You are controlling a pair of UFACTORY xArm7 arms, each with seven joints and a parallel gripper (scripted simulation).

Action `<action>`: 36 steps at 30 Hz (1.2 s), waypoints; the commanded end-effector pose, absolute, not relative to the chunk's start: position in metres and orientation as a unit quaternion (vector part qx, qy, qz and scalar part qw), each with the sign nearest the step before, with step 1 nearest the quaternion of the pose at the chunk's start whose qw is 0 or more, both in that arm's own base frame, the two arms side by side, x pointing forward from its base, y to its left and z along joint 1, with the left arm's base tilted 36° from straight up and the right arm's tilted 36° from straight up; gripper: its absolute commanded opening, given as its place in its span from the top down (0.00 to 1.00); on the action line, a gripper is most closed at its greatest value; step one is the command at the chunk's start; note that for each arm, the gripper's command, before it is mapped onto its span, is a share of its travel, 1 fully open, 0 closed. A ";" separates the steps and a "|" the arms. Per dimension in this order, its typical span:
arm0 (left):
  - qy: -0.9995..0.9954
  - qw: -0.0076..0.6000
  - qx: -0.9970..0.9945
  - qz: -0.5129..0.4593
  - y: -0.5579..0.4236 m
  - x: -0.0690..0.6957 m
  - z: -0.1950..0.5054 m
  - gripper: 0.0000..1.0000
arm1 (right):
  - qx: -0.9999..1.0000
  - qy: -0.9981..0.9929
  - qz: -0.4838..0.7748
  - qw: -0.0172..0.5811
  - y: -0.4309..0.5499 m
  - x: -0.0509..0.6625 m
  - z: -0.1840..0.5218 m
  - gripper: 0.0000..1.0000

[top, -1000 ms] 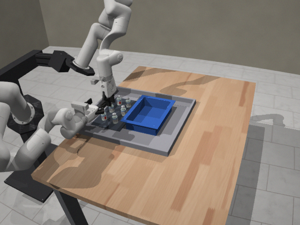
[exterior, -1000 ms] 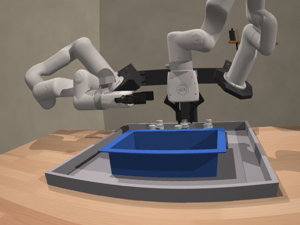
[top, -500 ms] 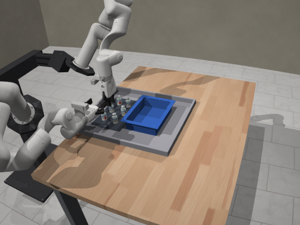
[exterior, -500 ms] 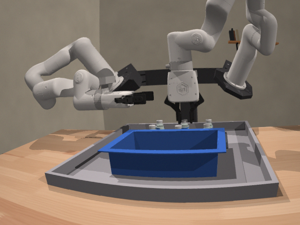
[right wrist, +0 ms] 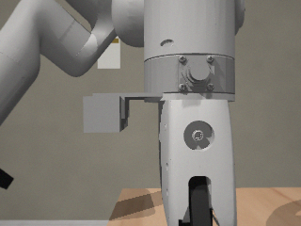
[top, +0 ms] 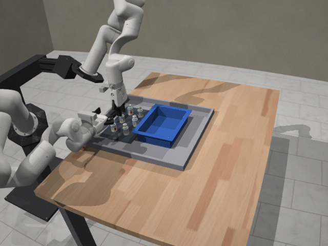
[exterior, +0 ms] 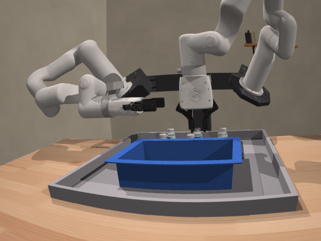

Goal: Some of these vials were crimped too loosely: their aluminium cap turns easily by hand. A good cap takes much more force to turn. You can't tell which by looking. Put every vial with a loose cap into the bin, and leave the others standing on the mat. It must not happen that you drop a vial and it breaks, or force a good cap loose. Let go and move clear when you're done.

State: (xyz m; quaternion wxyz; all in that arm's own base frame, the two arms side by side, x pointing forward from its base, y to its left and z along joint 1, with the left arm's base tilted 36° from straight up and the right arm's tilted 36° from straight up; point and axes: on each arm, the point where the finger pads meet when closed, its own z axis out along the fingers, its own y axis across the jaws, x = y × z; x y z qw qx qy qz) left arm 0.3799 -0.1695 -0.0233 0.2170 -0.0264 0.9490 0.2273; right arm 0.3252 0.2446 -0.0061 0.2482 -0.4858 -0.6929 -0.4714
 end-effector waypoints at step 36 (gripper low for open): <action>0.949 0.218 -0.025 0.225 -0.172 0.380 -0.023 0.70 | -0.484 -0.694 -0.472 0.249 0.245 0.325 -0.005 0.00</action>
